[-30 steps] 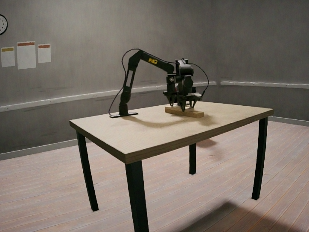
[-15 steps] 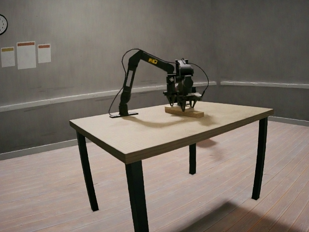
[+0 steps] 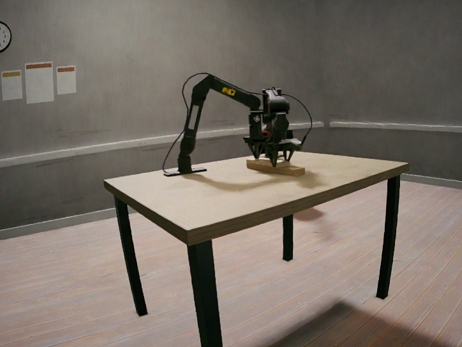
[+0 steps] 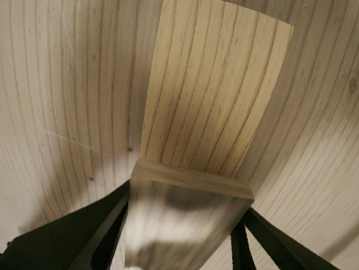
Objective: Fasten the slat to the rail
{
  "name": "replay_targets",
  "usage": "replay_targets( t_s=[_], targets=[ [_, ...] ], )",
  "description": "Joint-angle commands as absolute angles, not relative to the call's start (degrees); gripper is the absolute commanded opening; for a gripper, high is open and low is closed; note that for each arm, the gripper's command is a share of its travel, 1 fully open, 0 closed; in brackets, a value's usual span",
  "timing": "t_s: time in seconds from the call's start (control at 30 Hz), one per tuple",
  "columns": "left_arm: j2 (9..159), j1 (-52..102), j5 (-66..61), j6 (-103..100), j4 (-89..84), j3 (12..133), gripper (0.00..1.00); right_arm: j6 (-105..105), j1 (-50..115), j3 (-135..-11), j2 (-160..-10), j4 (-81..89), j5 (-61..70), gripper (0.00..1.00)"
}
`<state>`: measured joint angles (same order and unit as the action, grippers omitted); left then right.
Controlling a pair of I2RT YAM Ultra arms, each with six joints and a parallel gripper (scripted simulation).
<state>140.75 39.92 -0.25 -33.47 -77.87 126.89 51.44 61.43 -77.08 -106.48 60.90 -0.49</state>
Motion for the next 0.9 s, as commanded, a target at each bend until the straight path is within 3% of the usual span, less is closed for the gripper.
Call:
replay_targets(
  t_s=[0.0,0.87],
  targets=[
    [140.2,39.9,-0.2,-33.6,-77.8,127.1,0.72,39.4,60.9,-77.3,-106.2,59.9,0.0,0.11],
    [140.2,39.9,-0.2,-33.6,-77.8,127.1,0.72,-10.6,60.7,-77.2,-106.2,59.9,0.1,0.11]
  ],
)
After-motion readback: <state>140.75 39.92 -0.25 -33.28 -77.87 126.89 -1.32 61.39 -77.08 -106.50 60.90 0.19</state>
